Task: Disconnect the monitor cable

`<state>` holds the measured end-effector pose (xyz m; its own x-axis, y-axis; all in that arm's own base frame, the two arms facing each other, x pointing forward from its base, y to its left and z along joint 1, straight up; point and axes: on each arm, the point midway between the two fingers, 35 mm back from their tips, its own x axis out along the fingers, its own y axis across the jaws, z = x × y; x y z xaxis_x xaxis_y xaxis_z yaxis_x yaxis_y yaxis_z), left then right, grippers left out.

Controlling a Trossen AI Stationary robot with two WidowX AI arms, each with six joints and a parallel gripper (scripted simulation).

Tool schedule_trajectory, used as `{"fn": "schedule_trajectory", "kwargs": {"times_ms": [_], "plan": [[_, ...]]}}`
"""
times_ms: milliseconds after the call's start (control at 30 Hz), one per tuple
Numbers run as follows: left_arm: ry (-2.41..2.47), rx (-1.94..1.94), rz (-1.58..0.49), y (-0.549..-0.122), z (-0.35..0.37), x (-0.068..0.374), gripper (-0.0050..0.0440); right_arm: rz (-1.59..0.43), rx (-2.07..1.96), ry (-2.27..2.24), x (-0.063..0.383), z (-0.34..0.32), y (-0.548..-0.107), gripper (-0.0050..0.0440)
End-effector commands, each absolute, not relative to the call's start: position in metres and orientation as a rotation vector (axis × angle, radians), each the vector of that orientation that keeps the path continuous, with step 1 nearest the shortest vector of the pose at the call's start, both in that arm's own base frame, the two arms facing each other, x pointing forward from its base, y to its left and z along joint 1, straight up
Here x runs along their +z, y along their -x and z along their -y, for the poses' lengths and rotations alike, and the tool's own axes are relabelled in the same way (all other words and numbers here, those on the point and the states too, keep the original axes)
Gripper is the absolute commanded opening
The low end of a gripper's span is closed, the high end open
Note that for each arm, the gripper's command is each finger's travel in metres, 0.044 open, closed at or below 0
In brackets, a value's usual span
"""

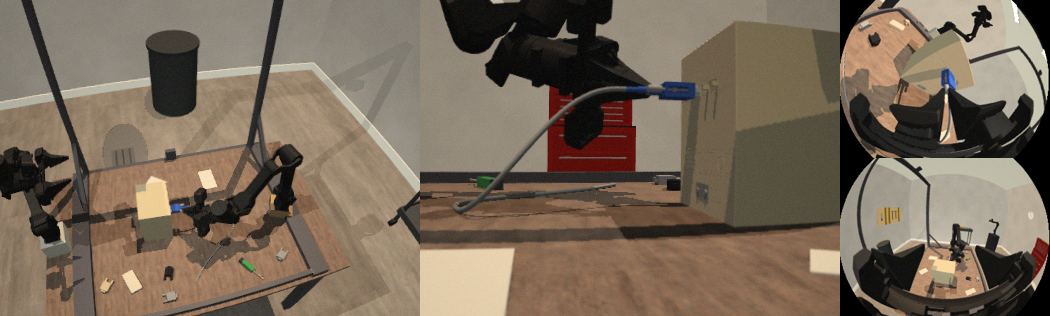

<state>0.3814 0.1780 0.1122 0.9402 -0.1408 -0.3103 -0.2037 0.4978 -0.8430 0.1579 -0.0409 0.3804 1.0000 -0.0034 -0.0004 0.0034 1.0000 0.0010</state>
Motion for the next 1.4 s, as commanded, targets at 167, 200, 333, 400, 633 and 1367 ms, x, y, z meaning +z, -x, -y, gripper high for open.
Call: {"fn": "schedule_trajectory", "kwargs": {"times_ms": [167, 200, 333, 400, 633, 1367], "plan": [[1.115, 0.001, -0.319, -0.3827, -0.1808, 0.1193, 0.0000, 0.001, 0.000, 0.006, 0.3837, 0.0394, -0.1576, 0.0440], [1.138, -0.009, -0.312, -0.3826, -0.1809, 0.1188, 0.0000, 0.001, 0.000, 0.006, 0.3837, 0.0394, -0.1576, 0.0440], [1.158, -0.018, -0.307, -0.3823, -0.1811, 0.1183, 0.0000, 0.001, 0.000, 0.006, 0.3837, 0.0394, -0.1576, 0.0440], [1.178, -0.026, -0.299, -0.3824, -0.1813, 0.1179, 0.0000, 0.001, 0.000, 0.006, 0.3837, 0.0394, -0.1576, 0.0440], [1.226, -0.045, -0.282, -0.3824, -0.1818, 0.1167, 0.0000, 0.001, 0.000, 0.006, 0.3837, 0.0394, -0.1576, 0.0440], [1.408, -0.125, -0.217, -0.3818, -0.1826, 0.1122, 0.0000, 0.001, 0.000, 0.006, 0.3837, 0.0394, -0.1576, 0.0440]]}}
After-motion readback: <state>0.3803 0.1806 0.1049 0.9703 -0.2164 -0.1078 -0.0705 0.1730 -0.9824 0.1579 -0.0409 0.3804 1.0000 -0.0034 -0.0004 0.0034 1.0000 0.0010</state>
